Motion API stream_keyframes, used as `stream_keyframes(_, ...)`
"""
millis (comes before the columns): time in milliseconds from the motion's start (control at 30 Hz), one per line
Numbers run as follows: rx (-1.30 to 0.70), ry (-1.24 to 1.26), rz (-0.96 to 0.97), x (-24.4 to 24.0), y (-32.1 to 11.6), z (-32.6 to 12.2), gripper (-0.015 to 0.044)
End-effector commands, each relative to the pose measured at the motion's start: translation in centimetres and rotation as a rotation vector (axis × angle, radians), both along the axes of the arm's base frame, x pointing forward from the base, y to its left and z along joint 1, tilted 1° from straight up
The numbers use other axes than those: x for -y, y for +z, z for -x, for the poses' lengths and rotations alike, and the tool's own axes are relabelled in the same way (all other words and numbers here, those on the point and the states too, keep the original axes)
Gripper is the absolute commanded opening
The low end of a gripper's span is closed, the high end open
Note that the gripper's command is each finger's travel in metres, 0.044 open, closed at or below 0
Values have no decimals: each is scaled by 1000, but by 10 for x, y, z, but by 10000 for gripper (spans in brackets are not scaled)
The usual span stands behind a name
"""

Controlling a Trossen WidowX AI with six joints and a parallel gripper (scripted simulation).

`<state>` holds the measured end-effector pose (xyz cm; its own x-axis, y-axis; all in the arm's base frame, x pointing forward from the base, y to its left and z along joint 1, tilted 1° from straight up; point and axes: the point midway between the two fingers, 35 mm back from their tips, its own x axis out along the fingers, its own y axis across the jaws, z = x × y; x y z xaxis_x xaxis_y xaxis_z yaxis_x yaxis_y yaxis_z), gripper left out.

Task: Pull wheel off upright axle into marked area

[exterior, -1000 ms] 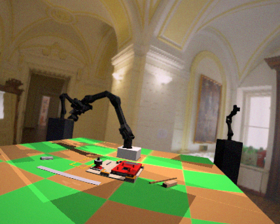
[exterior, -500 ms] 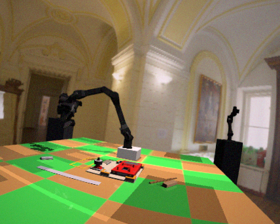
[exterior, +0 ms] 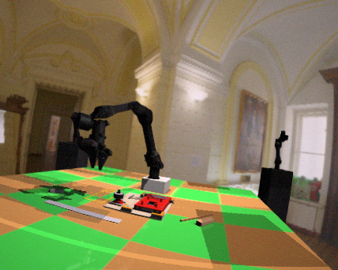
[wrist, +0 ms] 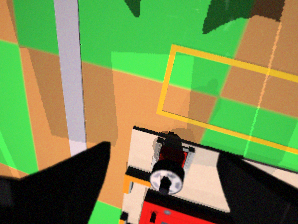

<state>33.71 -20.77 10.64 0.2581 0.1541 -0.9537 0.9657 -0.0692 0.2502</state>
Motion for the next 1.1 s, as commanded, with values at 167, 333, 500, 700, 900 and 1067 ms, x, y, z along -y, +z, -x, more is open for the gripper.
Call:
stream_keyframes(167, -233, -112, 145, -114, -18, -24, 300)
stream_keyframes(333, -242, -121, 161, -122, -18, -24, 300)
stream_keyframes(500, -243, -121, 161, -120, -19, -21, 300)
stream_keyframes(700, -243, -121, 161, -118, -33, -21, 300)
stream_keyframes(900, -243, -121, 161, -117, -81, -21, 300)
stream_keyframes(1067, -243, -121, 161, -116, -93, -19, 300)
